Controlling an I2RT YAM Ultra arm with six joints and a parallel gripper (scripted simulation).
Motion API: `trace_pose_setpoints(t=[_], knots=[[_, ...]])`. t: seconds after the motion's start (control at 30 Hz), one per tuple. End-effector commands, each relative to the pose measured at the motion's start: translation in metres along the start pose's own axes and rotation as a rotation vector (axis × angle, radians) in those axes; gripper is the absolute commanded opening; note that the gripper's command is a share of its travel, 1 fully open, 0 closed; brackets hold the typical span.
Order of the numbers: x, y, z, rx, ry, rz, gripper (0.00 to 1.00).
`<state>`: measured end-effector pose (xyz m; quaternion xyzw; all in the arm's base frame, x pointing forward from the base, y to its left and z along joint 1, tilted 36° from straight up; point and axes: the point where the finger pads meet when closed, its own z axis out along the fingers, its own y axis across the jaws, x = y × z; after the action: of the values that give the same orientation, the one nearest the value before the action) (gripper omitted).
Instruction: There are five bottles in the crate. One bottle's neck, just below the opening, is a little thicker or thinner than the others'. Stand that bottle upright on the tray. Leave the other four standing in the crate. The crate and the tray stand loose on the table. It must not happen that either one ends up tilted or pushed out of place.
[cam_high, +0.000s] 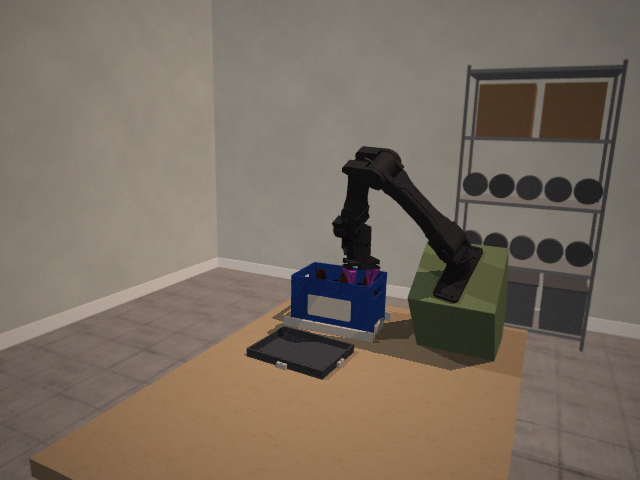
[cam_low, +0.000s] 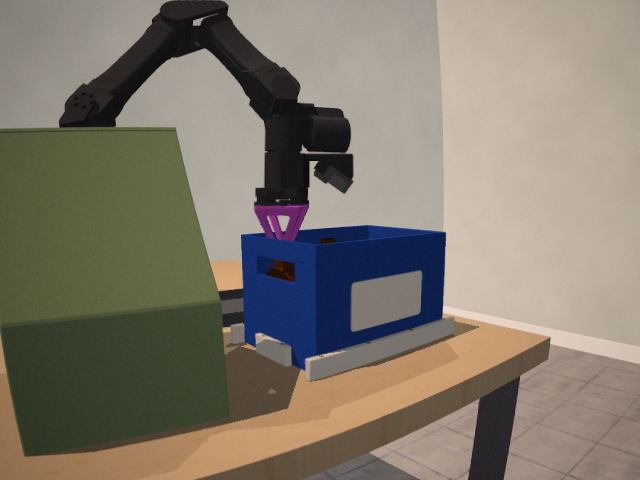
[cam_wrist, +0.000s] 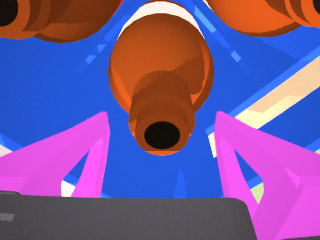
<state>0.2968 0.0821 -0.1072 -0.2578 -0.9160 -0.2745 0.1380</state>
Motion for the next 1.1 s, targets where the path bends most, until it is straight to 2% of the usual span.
trace_pose_setpoints(t=[0.0,0.5,0.57,0.87,1.07], knots=[[-0.015,0.007,-0.020,-0.019,-0.047,-0.014,0.61],[-0.013,0.005,-0.066,-0.016,-0.048,-0.013,0.61],[-0.013,0.005,-0.066,-0.016,-0.048,-0.013,0.61],[-0.012,0.005,-0.087,-0.014,-0.048,-0.013,0.61],[-0.012,0.003,-0.090,-0.013,-0.043,-0.010,0.61]])
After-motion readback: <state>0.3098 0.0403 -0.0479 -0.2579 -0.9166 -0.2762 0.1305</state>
